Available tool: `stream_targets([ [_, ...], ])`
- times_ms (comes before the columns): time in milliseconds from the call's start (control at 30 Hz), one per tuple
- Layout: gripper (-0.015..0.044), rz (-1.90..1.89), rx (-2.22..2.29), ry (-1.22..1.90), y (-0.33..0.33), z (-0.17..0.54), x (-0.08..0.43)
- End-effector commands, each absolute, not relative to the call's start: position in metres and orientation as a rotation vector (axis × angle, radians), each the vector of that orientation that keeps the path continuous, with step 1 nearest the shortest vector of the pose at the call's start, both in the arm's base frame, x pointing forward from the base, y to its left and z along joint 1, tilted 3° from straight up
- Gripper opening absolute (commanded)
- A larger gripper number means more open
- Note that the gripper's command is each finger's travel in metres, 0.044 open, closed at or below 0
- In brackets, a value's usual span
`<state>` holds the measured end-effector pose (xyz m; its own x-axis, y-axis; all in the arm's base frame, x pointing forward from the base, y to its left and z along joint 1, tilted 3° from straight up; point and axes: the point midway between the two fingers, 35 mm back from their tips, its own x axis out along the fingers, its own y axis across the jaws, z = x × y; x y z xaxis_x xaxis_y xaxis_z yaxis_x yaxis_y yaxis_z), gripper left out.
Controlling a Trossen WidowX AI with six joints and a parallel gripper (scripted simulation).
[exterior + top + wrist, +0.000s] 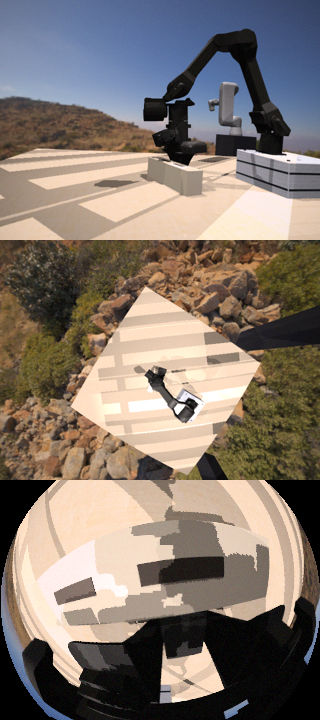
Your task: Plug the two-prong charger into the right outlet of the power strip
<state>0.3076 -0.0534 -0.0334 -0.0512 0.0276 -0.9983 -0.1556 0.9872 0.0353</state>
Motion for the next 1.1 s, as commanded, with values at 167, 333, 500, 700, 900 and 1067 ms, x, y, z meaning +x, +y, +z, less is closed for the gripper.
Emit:
stream_targets([
  [167,0.0,0.151,-0.098,1.589,-0.0529,-0.0302,0.3146],
  [333,0.0,0.151,-0.098,1.589,-0.0529,-0.0295,0.3148],
  [500,0.0,0.151,-0.098,1.589,-0.0529,-0.0289,0.315],
  [700,0.0,0.151,-0.098,1.589,-0.0528,-0.0286,0.3156],
  [900,0.0,0.151,-0.098,1.589,-0.0528,-0.0293,0.3158],
  [1067,0.0,0.151,-0.098,1.589,-0.0528,-0.0299,0.3159],
])
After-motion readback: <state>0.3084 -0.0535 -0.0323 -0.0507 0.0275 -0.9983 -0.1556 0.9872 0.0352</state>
